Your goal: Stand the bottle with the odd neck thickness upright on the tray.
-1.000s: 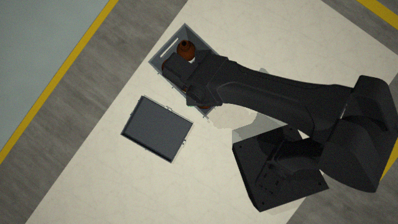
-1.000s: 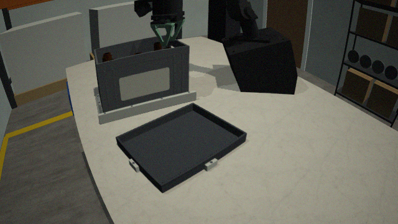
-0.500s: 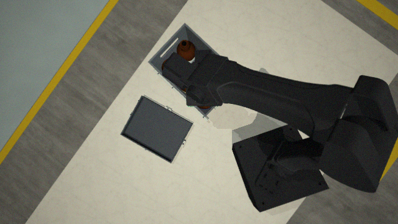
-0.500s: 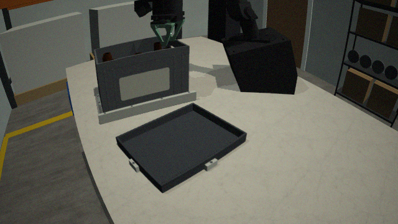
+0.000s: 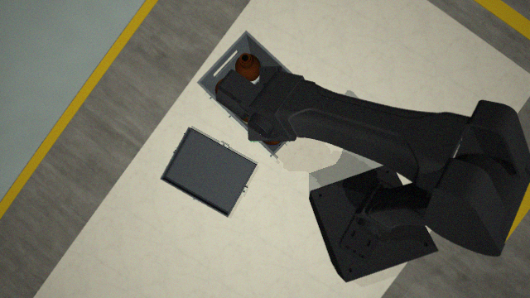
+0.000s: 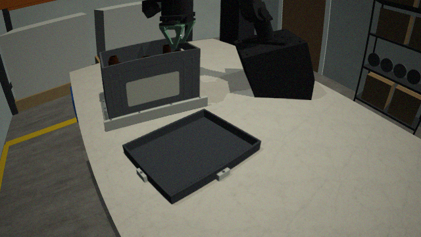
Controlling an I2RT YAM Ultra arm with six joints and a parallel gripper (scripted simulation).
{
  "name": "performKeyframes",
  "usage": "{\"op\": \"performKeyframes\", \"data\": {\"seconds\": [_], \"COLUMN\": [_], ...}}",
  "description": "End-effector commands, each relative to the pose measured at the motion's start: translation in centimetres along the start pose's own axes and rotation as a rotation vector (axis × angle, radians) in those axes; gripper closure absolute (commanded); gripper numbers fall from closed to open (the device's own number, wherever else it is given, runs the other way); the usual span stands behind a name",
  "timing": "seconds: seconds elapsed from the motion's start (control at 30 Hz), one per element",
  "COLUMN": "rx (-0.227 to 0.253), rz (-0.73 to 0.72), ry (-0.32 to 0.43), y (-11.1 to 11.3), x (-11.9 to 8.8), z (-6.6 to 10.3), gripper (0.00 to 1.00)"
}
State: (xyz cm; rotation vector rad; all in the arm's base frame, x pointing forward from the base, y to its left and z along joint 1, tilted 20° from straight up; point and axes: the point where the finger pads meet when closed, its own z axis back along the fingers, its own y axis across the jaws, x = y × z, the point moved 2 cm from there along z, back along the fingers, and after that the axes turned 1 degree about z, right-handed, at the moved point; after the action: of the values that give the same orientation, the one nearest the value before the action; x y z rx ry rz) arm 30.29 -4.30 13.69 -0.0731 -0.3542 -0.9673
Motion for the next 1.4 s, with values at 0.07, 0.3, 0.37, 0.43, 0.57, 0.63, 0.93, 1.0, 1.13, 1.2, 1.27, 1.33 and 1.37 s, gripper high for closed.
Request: {"op": "performKeyframes", "data": {"seconds": [0.07, 0.3, 0.37, 0.43, 0.57, 0.63, 0.93, 1.0, 1.13, 1.2, 1.27, 1.33, 1.37], "rx": [0.034, 0.034, 0.034, 0.034, 0.034, 0.034, 0.036, 0.039, 0.036, 0.034, 0.026, 0.006, 0.001], "rz": [-0.011, -0.011, -0.011, -0.011, -0.011, -0.011, -0.012, -0.012, -0.007, -0.009, -0.009, -0.001, 0.003], "ry": [-0.034, -0.034, -0.034, -0.034, -0.034, -0.034, -0.036, -0.038, -0.034, -0.033, -0.027, -0.012, -0.007], "y": [0.6, 0.6, 0.6, 0.6, 0.6, 0.6, 0.7, 0.8, 0.9, 0.9, 0.4, -0.1, -0.1], "x": [1.1, 1.1, 1.1, 1.1, 1.1, 1.1, 1.2, 1.2, 1.1, 1.1, 0.8, 0.2, 0.1], "z": [1.2, 1.2, 1.2, 1.2, 1.2, 1.2, 1.1, 0.9, 0.8, 0.6, 0.3, -0.4, -0.7], "gripper": [0.39, 0.39, 0.39, 0.39, 0.39, 0.39, 0.39, 0.39, 0.39, 0.39, 0.39, 0.39, 0.39]}}
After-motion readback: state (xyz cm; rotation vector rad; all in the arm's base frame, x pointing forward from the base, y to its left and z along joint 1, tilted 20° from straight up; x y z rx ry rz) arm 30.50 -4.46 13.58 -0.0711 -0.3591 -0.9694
